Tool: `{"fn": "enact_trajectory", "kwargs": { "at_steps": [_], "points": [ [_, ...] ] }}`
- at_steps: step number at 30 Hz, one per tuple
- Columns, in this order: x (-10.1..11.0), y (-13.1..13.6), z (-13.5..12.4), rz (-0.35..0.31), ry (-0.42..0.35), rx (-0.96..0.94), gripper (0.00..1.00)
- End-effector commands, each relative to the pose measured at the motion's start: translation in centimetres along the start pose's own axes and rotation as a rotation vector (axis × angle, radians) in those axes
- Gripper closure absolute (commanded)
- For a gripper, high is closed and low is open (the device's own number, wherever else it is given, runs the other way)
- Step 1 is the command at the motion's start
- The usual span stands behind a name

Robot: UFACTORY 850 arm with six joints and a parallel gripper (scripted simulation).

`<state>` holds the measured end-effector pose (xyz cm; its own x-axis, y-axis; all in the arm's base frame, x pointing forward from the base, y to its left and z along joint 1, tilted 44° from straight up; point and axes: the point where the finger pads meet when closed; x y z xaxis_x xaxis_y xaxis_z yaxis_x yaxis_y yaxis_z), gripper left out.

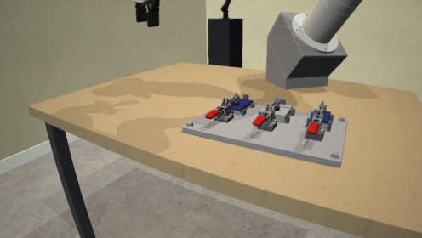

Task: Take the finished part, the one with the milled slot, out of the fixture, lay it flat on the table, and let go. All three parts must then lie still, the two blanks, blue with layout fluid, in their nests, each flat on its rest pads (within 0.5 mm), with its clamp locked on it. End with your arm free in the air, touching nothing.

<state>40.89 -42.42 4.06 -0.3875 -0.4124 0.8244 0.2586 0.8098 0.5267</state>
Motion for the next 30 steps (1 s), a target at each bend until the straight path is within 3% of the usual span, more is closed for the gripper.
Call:
{"fn": "enact_trajectory", "kwargs": {
  "at_steps": [1, 15, 27, 30],
  "points": [
    [0.6, 0.8, -0.6, -0.007, -0.015, 0.167, 0.0],
    [0.8, 1.1, -0.9, -0.009, -0.017, 0.229, 0.0],
    [2.4, 3.8, -2.6, -0.023, -0.043, 0.745, 0.0],
    [2.5, 3.9, -2.7, -0.023, -0.044, 0.76, 0.0]
  ]
}}
Point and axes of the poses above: the point where the finger pads meet when closed, its own x axis back along the fingers, its own y axis across the jaws, z = x × y, and after that the axes turned 7 degrees about x, right-handed
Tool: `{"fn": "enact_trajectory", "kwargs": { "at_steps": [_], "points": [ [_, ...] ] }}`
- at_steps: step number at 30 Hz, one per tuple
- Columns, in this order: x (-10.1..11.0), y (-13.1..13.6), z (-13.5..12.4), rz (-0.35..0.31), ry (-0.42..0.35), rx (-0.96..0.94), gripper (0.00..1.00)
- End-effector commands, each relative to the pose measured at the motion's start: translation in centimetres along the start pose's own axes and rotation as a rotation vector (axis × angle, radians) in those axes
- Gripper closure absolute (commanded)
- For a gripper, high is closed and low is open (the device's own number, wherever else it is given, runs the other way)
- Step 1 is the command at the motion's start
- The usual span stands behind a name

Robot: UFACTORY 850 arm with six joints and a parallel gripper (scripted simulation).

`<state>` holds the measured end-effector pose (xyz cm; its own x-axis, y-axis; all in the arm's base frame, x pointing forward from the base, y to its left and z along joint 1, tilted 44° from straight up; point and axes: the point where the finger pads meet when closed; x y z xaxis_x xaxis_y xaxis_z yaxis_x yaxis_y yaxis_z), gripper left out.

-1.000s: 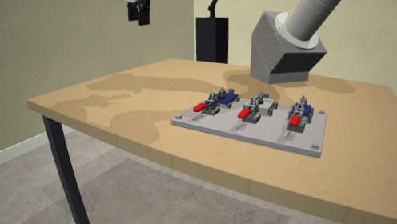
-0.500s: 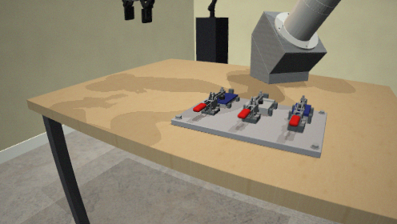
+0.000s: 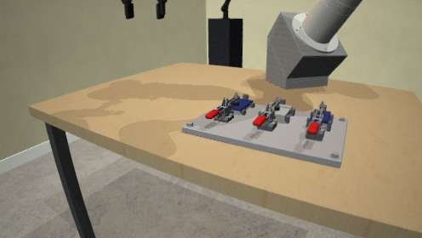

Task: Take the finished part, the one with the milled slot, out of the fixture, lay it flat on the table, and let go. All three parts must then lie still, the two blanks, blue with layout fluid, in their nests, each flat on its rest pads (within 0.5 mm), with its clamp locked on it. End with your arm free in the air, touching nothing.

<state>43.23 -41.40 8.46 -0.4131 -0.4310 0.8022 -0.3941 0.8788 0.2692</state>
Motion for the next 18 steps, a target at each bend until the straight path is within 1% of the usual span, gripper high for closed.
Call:
{"fn": "enact_trajectory", "kwargs": {
  "at_steps": [1, 8, 10, 18],
  "points": [
    [0.2, 0.0, -0.2, 0.006, -0.011, 0.041, 0.0],
    [0.2, 0.0, -0.2, 0.006, -0.011, 0.041, 0.0],
    [0.7, 0.3, -1.2, 0.004, -0.02, 0.208, 0.0],
    [0.7, 0.3, -1.3, 0.004, -0.02, 0.215, 0.0]
  ]
}}
Point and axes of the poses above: the point where the finger pads meet when closed, its own x axis back along the fingers, its own y axis across the jaws, z = x × y, and after that the axes turned 7 degrees about x, right-handed
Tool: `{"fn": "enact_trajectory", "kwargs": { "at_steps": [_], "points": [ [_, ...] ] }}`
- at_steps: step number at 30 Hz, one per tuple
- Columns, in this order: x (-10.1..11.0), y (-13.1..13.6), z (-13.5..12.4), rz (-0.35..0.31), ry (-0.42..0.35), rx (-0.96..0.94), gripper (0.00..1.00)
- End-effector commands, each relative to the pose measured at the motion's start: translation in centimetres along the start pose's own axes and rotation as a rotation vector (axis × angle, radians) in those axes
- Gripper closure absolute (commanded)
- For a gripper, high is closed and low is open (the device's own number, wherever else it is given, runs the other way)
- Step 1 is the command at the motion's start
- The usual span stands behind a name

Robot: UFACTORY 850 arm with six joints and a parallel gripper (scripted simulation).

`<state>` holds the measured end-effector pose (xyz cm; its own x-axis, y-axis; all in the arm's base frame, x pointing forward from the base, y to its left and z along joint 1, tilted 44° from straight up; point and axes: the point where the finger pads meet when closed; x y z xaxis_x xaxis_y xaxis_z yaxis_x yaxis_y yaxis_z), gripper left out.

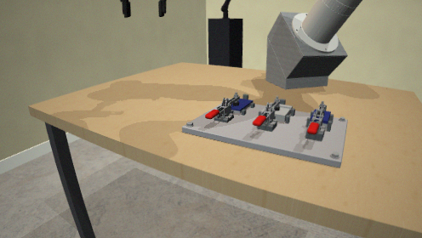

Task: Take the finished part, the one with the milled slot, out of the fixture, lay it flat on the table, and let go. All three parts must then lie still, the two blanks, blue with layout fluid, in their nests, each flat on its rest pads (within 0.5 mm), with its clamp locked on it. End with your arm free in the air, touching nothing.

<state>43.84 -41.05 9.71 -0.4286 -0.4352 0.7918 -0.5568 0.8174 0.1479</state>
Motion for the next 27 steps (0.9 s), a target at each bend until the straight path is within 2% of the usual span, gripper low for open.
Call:
{"fn": "enact_trajectory", "kwargs": {
  "at_steps": [1, 3, 5, 11, 21, 23, 27],
  "points": [
    [0.1, -0.1, 0.0, 0.002, -0.001, 0.002, 0.0],
    [0.1, -0.1, 0.0, 0.002, -0.001, 0.002, 0.0],
    [0.6, 0.1, -1.1, 0.002, -0.01, 0.17, 0.0],
    [1.1, 0.2, -2.3, 0.002, -0.021, 0.363, 0.0],
    [1.1, 0.2, -2.3, 0.002, -0.021, 0.363, 0.0],
    [1.6, 0.4, -3.4, 0.005, -0.031, 0.531, 0.0],
    [1.9, 0.5, -4.2, 0.007, -0.038, 0.652, 0.0]
  ]
}}
Point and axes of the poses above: the point where the finger pads meet when closed, its own x axis back along the fingers, its own y axis across the jaws, z = x × y, and after that the axes turned 7 degrees about x, right-handed
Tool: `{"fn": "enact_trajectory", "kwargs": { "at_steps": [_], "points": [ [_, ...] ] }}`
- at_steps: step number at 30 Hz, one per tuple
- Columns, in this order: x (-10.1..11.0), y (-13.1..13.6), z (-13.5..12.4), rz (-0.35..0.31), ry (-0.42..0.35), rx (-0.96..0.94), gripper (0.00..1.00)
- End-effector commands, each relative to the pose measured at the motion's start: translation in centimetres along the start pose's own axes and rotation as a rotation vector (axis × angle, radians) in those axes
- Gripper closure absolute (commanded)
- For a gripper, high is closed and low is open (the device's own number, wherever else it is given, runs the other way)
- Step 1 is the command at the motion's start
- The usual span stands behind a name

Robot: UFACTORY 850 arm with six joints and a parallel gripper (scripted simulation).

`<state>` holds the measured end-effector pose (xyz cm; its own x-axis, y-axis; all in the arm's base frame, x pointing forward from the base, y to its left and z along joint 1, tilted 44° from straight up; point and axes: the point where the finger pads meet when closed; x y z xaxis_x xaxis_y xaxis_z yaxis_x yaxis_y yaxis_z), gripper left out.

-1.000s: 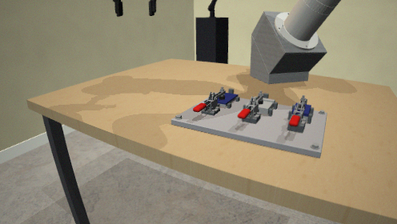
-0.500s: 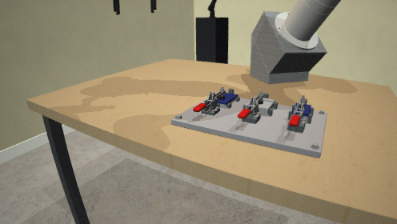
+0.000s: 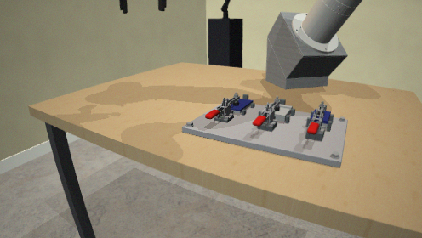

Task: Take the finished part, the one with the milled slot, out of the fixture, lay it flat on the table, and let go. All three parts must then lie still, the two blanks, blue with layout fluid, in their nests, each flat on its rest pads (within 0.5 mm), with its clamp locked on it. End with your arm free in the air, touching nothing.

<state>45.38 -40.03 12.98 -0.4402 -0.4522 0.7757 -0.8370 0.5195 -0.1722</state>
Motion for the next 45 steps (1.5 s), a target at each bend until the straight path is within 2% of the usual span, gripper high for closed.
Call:
{"fn": "enact_trajectory", "kwargs": {
  "at_steps": [1, 12, 14, 23, 25, 27, 30, 43, 45],
  "points": [
    [0.5, -0.4, -1.0, 0.012, -0.01, 0.167, 0.0],
    [0.6, -0.5, -1.1, 0.013, -0.012, 0.196, 0.0],
    [1.0, -0.8, -2.2, 0.018, -0.019, 0.364, 0.0],
    [1.9, -1.4, -4.1, 0.031, -0.033, 0.679, 0.0],
    [1.9, -1.4, -4.1, 0.031, -0.033, 0.679, 0.0],
    [2.2, -1.7, -5.0, 0.037, -0.037, 0.815, 0.0],
    [2.5, -1.8, -5.6, 0.043, -0.041, 0.913, 0.0],
    [2.5, -1.9, -5.8, 0.044, -0.041, 0.938, 0.0],
    [2.8, -2.0, -6.4, 0.051, -0.044, 1.043, 0.0]
  ]
}}
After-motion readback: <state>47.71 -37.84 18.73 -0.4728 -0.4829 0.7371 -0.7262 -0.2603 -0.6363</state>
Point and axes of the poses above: the point where the finger pads meet when closed, its own x axis back along the fingers, its own y axis across the jaws, z = x × y, and after that the axes turned 7 degrees about x, right-handed
